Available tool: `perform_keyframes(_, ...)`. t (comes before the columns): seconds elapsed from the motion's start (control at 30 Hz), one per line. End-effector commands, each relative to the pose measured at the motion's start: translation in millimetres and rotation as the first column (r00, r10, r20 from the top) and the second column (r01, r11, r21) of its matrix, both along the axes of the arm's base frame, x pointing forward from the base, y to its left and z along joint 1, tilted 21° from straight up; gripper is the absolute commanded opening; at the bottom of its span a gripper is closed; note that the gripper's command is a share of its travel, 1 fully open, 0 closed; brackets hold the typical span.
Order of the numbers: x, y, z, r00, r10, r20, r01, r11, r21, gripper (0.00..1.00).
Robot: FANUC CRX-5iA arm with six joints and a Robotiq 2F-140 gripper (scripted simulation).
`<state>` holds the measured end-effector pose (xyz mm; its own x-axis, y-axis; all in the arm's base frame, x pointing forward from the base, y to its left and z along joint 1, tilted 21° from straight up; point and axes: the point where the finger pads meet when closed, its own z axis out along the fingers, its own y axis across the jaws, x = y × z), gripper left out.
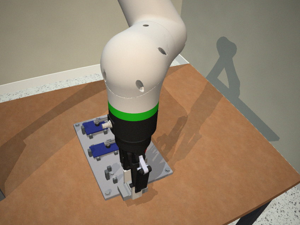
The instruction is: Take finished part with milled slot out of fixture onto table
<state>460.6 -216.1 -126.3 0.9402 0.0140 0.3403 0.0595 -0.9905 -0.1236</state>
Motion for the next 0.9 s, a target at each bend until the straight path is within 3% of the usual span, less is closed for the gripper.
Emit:
perform_keyframes(0.0, 0.0, -0.2, 0.1, 1.0, 0.0, 0.0, 0.0, 1.0, 0.0, 0.0)
perform_keyframes(0.5, 0.8, 0.1, -2.0, 1.0, 0.0, 0.0, 0.0, 1.0, 0.0, 0.0)
perform_keyframes(0.87, 5.9, 2.2, -16.3, 1.0, 0.0, 0.0, 0.0, 1.0, 0.0, 0.0)
